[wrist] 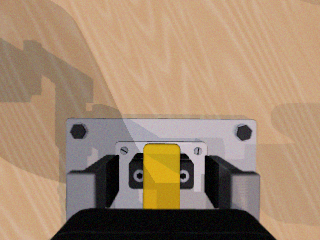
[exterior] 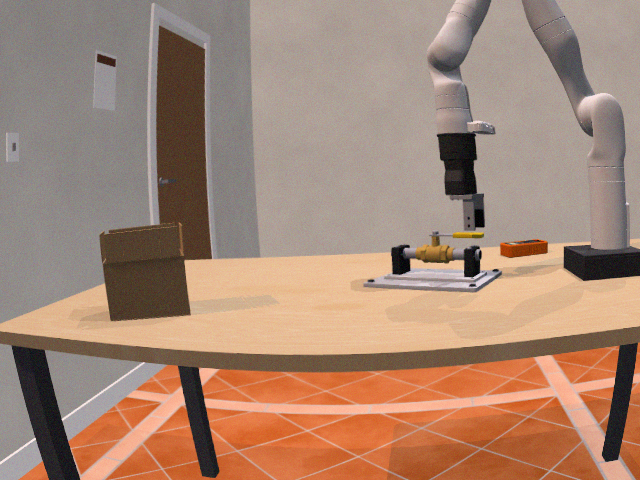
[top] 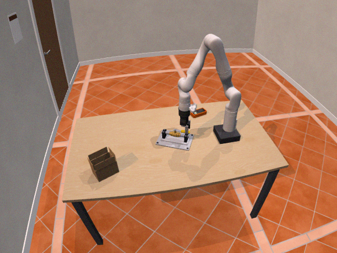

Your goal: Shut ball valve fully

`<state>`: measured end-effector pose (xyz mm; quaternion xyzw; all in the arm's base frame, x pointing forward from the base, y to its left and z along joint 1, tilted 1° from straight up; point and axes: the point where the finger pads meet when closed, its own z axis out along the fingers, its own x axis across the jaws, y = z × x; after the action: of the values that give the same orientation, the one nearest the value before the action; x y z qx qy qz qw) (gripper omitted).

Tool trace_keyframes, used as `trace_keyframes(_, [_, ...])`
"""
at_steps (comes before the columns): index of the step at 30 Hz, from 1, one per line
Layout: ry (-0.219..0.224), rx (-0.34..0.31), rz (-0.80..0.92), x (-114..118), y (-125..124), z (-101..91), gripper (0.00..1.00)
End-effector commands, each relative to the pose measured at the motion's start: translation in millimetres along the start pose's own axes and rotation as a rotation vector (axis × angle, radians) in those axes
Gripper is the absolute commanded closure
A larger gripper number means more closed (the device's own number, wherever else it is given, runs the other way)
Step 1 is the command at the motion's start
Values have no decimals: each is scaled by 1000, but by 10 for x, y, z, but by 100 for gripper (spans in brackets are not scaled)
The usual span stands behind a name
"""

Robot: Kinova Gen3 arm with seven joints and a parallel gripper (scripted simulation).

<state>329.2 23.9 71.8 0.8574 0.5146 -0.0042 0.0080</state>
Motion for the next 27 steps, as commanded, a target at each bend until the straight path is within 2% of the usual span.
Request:
trace_keyframes(1, [5,0,8,27,-7,8,0])
trace_keyframes(27, [4,1,7,22,-13,87,0])
